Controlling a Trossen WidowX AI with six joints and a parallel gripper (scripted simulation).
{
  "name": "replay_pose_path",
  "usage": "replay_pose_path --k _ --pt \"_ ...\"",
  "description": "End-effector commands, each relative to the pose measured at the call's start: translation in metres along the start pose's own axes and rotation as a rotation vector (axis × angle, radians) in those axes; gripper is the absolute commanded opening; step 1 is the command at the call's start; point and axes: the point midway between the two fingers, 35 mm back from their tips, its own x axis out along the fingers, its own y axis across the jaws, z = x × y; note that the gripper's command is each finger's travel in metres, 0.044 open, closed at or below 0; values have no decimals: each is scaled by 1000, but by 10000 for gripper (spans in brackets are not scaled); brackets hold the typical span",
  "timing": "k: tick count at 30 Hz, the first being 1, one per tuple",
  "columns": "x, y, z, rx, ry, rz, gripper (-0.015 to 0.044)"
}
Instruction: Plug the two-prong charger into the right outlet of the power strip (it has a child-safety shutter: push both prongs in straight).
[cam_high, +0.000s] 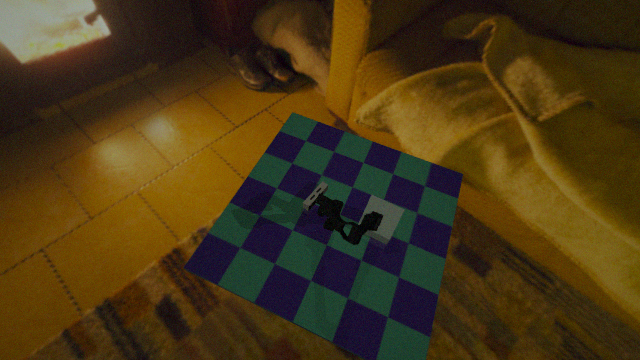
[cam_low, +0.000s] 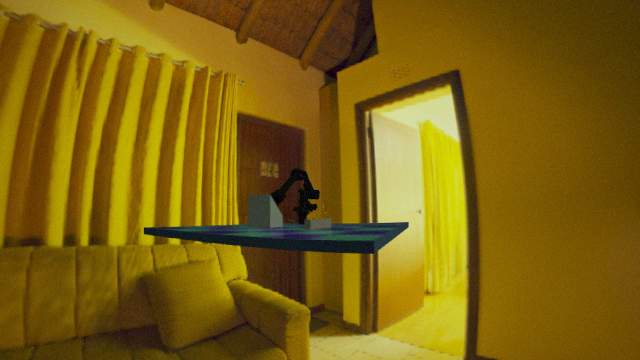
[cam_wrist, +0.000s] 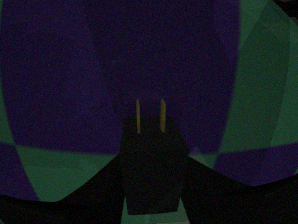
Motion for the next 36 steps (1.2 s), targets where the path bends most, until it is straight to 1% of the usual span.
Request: replay_pose_path --k 1,8,36 --pt "-15 -1 -1 -4 -2 -4 0" --pt "-35 -1 -4 -2 -1 1 0" --pt "-25 -37 15 98 -3 2 0"
